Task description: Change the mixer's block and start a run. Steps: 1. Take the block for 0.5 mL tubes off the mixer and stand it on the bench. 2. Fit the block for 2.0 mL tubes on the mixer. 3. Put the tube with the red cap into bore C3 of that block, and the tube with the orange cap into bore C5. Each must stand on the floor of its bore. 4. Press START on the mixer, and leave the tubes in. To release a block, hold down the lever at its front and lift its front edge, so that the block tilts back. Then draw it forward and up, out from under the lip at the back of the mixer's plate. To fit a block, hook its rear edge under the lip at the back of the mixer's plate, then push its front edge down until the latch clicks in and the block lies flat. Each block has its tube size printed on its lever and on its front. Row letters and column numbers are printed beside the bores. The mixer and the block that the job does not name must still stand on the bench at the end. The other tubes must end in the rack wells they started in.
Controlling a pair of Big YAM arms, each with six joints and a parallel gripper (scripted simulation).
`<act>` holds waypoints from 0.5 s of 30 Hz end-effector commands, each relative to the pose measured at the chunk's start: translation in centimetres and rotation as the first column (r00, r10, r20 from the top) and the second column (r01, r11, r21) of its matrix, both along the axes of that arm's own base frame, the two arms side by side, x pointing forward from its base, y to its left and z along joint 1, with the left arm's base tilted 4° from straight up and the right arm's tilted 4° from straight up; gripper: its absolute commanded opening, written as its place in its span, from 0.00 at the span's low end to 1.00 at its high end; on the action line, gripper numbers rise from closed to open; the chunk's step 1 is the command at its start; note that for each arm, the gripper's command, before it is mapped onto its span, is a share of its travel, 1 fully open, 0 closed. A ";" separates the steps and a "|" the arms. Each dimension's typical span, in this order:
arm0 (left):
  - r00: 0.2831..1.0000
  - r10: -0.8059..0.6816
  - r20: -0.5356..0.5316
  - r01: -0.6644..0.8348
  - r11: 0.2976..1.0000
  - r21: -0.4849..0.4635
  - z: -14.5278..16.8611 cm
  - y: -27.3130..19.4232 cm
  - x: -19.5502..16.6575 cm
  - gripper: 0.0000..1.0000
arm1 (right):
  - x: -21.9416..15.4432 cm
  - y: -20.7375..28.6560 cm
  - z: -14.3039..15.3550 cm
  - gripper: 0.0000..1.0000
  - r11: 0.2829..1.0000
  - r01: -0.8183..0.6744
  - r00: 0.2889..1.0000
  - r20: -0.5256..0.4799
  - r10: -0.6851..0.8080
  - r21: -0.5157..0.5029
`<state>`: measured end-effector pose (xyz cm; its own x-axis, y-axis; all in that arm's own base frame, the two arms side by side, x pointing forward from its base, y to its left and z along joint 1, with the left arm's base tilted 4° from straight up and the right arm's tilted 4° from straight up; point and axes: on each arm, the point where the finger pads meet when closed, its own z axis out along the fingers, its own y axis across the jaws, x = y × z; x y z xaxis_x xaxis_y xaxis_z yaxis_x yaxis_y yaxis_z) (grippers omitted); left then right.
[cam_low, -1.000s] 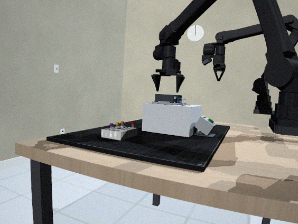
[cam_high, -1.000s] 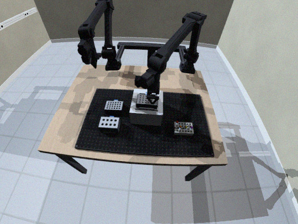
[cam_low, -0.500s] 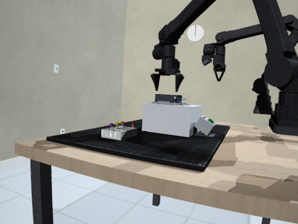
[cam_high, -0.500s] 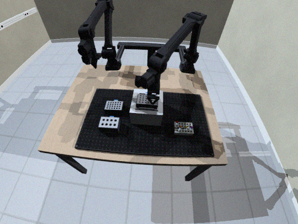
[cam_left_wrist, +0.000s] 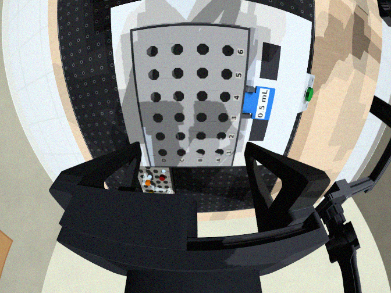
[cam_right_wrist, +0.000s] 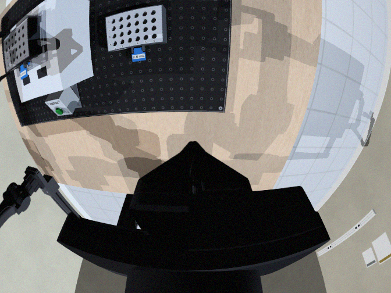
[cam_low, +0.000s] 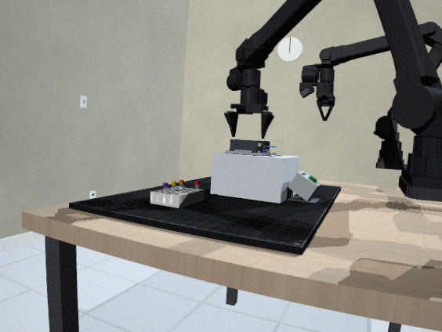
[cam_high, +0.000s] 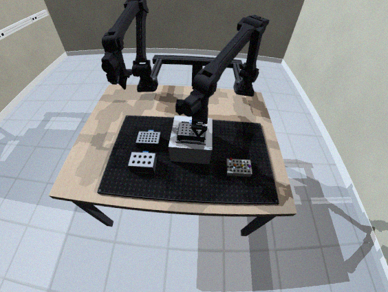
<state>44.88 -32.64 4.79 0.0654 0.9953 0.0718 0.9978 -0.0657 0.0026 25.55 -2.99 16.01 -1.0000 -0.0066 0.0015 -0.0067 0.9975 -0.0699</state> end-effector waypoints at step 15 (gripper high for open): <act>0.999 0.005 0.054 -0.003 0.999 -0.035 2.0 -0.5 2.1 1.00 | 2.6 -0.3 3.2 0.00 1.000 -0.006 0.995 0.096 0.007 -0.008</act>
<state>44.89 -32.51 4.21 0.0663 0.9949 0.0756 0.9978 -0.0663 -0.0019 25.55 -2.99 16.03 -1.0000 -0.0066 0.0008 -0.0067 0.9975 -0.0699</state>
